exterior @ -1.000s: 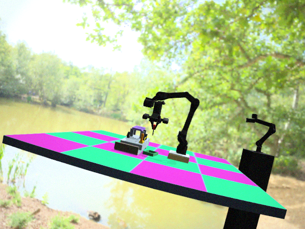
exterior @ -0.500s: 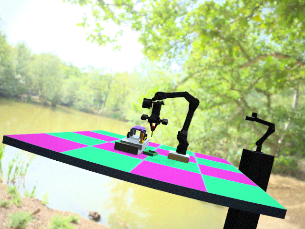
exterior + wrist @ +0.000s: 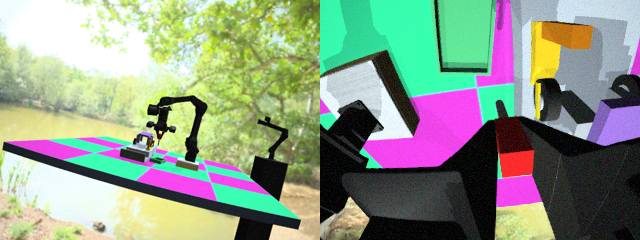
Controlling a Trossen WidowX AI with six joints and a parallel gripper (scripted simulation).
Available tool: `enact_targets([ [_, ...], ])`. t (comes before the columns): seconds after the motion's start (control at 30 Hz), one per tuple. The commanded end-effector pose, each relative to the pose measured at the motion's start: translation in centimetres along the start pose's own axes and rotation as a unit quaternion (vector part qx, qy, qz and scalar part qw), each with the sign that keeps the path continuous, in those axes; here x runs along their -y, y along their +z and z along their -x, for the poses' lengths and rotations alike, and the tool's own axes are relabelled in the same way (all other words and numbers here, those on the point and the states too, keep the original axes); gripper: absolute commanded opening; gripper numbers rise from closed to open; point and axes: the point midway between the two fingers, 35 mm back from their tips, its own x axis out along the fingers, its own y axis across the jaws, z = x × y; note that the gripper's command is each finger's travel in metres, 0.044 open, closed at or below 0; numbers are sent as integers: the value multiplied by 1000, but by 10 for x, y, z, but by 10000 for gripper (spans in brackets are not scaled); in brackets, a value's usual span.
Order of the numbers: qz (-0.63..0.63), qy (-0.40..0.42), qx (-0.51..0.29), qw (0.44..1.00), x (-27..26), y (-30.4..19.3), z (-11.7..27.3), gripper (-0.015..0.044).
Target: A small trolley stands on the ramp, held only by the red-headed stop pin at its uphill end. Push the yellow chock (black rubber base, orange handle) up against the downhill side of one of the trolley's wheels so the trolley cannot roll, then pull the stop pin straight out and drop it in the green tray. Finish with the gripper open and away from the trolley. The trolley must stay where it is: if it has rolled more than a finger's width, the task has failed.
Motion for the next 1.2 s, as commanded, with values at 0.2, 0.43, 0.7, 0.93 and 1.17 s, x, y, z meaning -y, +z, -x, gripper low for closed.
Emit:
enact_targets([
  [0.2,-3,0,4,1000,0,38,7,0],
  [0.43,17,-1,8,1000,0,40,7,0],
  [0.7,136,-10,32,990,-1,38,7,0],
  [0.93,238,-19,52,970,-1,36,6,0],
  [1.17,338,-30,71,938,-1,35,6,0],
])
